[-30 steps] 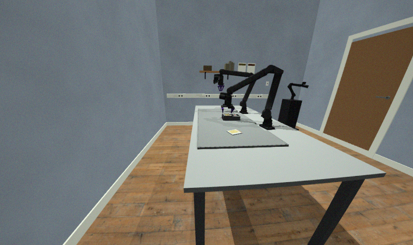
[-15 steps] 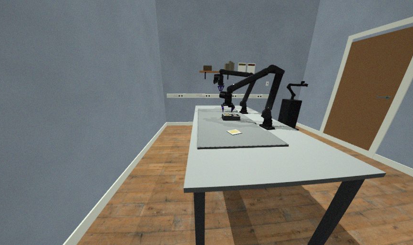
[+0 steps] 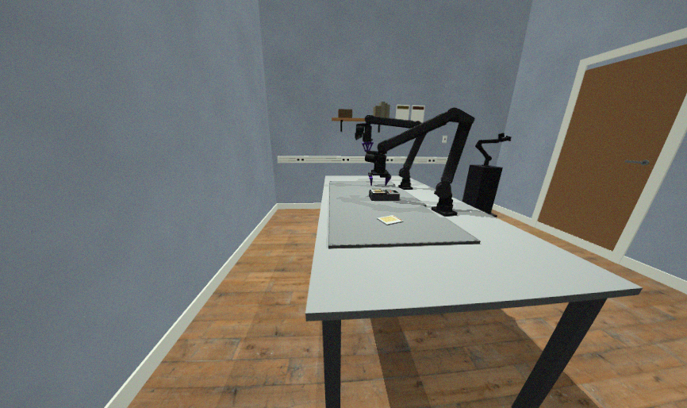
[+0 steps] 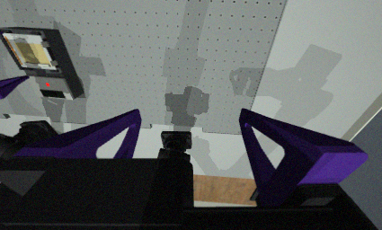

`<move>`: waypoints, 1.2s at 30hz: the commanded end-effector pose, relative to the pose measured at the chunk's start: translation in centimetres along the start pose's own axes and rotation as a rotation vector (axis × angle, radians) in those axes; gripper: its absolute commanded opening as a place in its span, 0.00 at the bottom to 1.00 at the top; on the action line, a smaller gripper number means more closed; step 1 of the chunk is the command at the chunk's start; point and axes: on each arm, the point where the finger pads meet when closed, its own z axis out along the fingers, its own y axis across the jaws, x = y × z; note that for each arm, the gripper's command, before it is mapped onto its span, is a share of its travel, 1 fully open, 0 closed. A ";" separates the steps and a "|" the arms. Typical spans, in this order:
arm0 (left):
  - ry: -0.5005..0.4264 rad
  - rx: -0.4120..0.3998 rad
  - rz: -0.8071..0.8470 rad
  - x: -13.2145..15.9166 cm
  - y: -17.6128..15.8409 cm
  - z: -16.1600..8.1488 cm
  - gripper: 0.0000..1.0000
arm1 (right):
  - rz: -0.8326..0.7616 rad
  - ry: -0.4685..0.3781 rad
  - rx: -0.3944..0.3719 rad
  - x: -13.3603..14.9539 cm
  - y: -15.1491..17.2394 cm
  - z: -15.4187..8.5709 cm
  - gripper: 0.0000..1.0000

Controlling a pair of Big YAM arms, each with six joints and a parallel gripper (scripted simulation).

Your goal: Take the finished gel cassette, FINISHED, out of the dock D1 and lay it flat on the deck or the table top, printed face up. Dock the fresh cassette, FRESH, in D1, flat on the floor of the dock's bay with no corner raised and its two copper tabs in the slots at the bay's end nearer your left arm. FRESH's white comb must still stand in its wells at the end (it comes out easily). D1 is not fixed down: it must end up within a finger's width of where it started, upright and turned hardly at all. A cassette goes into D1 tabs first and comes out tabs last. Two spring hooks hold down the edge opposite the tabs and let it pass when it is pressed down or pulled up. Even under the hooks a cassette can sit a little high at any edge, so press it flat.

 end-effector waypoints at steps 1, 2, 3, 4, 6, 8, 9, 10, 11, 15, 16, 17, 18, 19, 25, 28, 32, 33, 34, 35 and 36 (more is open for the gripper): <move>-0.035 -0.054 0.015 -1.4 1.9 -3.2 0.98 | 0.019 -0.014 0.003 -1.0 -0.5 -2.0 1.00; -0.035 -0.054 0.015 -1.4 1.9 -3.2 0.98 | 0.019 -0.014 0.003 -1.0 -0.5 -2.0 1.00; -0.035 -0.054 0.015 -1.4 1.9 -3.2 0.98 | 0.019 -0.014 0.003 -1.0 -0.5 -2.0 1.00; -0.035 -0.054 0.015 -1.4 1.9 -3.2 0.98 | 0.019 -0.014 0.003 -1.0 -0.5 -2.0 1.00; -0.035 -0.054 0.015 -1.4 1.9 -3.2 0.98 | 0.019 -0.014 0.003 -1.0 -0.5 -2.0 1.00; -0.035 -0.054 0.015 -1.4 1.9 -3.2 0.98 | 0.019 -0.014 0.003 -1.0 -0.5 -2.0 1.00; -0.035 -0.054 0.015 -1.4 1.9 -3.2 0.98 | 0.019 -0.014 0.003 -1.0 -0.5 -2.0 1.00; -0.035 -0.054 0.015 -1.4 1.9 -3.2 0.98 | 0.019 -0.014 0.003 -1.0 -0.5 -2.0 1.00; -0.036 -0.056 0.016 -1.4 1.9 -3.3 0.98 | 0.019 -0.014 0.003 -1.0 -0.5 -2.0 1.00; -0.036 -0.056 0.016 -1.4 1.9 -4.1 0.98 | 0.019 -0.014 0.003 -1.0 -0.5 -2.0 1.00; -0.036 -0.056 0.016 -1.4 1.8 -4.2 0.98 | 0.019 -0.014 0.003 -1.0 -0.5 -2.0 1.00; -0.036 -0.056 0.016 -1.4 1.8 -4.4 0.98 | 0.019 -0.014 0.003 -1.0 -0.5 -2.0 1.00; -0.036 -0.056 0.016 -1.3 1.8 -4.6 0.98 | 0.019 -0.014 0.003 -1.0 -0.5 -2.0 1.00; -0.036 -0.056 0.016 -1.3 1.8 -4.6 0.98 | 0.019 -0.014 0.003 -1.0 -0.5 -2.0 1.00; -0.036 -0.056 0.016 -1.3 1.8 -4.8 0.98 | 0.019 -0.014 0.003 -1.0 -0.5 -2.0 1.00; -0.036 -0.056 0.016 -1.3 1.8 -4.8 0.98 | 0.019 -0.014 0.003 -1.0 -0.5 -2.0 1.00; 0.001 -0.045 -0.112 -0.2 2.8 -6.1 0.98 | 0.019 -0.014 0.003 -1.0 -0.5 -2.0 1.00; 0.010 -0.042 -0.144 0.1 3.0 -6.4 0.98 | 0.019 -0.014 0.003 -1.0 -0.5 -2.0 1.00; 0.015 -0.045 -0.176 0.5 3.2 -6.7 0.98 | 0.019 -0.014 0.003 -1.0 -0.5 -2.0 1.00; 0.020 -0.049 -0.209 0.8 3.4 -7.0 0.98 | 0.019 -0.014 0.003 -1.0 -0.5 -2.0 1.00; 0.020 -0.049 -0.209 0.8 3.4 -7.0 0.98 | 0.019 -0.014 0.003 -1.0 -0.5 -2.0 1.00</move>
